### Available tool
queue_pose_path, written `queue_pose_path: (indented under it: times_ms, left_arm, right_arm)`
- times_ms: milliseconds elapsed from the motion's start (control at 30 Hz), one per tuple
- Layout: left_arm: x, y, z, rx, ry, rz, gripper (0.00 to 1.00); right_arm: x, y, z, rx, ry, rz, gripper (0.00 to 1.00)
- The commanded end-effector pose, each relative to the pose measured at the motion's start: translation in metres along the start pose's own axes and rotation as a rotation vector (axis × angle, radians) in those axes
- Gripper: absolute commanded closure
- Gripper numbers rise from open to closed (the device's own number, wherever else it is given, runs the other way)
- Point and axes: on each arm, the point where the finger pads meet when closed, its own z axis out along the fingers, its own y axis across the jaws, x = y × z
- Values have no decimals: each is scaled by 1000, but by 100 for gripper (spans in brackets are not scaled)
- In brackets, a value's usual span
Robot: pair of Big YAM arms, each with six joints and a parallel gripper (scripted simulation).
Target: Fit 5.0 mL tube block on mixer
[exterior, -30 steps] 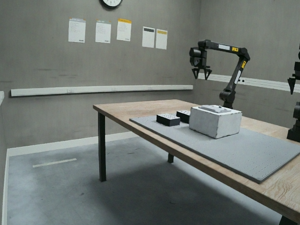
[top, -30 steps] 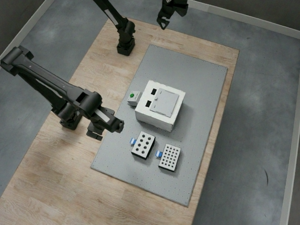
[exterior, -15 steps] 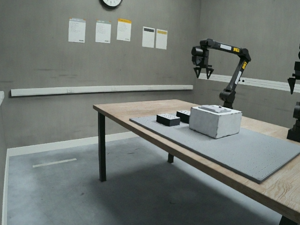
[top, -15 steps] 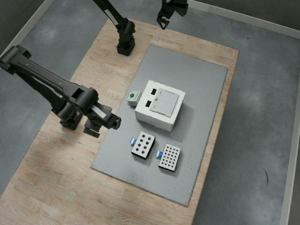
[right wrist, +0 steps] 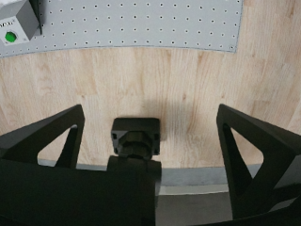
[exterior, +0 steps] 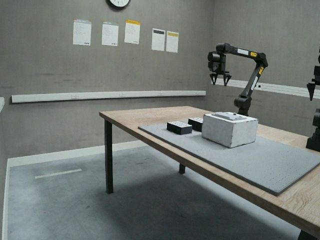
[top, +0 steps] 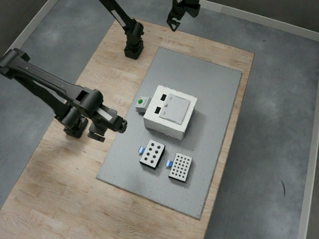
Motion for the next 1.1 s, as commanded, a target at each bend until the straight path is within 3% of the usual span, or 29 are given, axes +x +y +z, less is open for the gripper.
queue_pose_path:
  times_ms: [0, 400, 500, 667, 833, 967, 1067]
  left_arm:
    - [-16, 1, -26, -14, -73, 4, 0]
    - [-13, 1, -29, -17, -84, 4, 0]
    - [-14, 1, -28, -16, -79, 4, 0]
    - [-17, 2, -23, -13, -59, 5, 0]
    - [-15, 2, -24, -15, -64, 5, 0]
    - [-13, 2, -28, -17, -77, 5, 0]
    - [-13, 2, -28, -17, -77, 5, 0]
  right_arm:
    - [-32, 2, -9, 3, -19, -93, 0]
    - [-108, 6, -19, 7, -53, -361, 0]
    - [-107, 6, -19, 6, -49, -370, 0]
    - [-133, 7, -20, 8, -33, -502, 0]
    - [-117, 6, -21, 5, -27, -613, 0]
    - [-153, 5, -21, 15, -46, -702, 0]
    - [-157, 6, -20, 15, -47, -707, 0]
